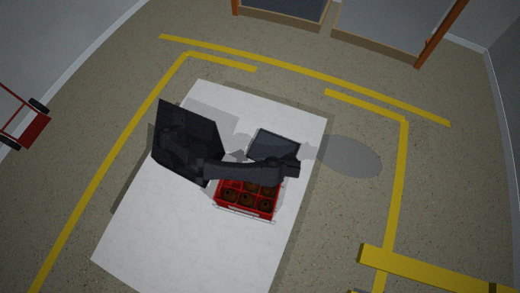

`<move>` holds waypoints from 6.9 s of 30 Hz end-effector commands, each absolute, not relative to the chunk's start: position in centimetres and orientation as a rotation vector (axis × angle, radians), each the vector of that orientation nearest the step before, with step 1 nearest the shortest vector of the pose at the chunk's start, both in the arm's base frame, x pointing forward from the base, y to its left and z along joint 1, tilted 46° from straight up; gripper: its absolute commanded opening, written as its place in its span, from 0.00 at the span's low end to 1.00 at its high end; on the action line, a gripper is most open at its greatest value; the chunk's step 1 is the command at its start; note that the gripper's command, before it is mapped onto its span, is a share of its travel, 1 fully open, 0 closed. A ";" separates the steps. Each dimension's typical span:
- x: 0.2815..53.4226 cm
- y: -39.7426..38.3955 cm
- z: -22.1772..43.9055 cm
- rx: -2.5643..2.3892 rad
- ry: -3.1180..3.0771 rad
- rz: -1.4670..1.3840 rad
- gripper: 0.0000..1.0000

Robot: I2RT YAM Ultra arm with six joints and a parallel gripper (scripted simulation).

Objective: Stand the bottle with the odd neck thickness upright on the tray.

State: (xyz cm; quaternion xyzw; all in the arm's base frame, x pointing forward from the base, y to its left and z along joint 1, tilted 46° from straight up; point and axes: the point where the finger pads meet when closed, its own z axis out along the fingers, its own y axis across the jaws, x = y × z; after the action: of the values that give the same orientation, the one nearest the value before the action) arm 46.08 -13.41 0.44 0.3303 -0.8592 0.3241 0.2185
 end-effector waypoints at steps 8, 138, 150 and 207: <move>47.1 -11.8 2.3 0.946 -2.413 0.924 0.00; 28.9 -19.9 6.1 0.939 -2.382 0.889 0.61; 29.2 -20.2 5.7 0.951 -2.383 0.897 0.61; 29.0 -20.3 5.6 0.947 -2.380 0.889 0.61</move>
State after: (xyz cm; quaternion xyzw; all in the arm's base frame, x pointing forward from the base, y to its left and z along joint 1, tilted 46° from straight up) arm 29.07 -20.72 6.04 0.3336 -0.8584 0.3258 0.2136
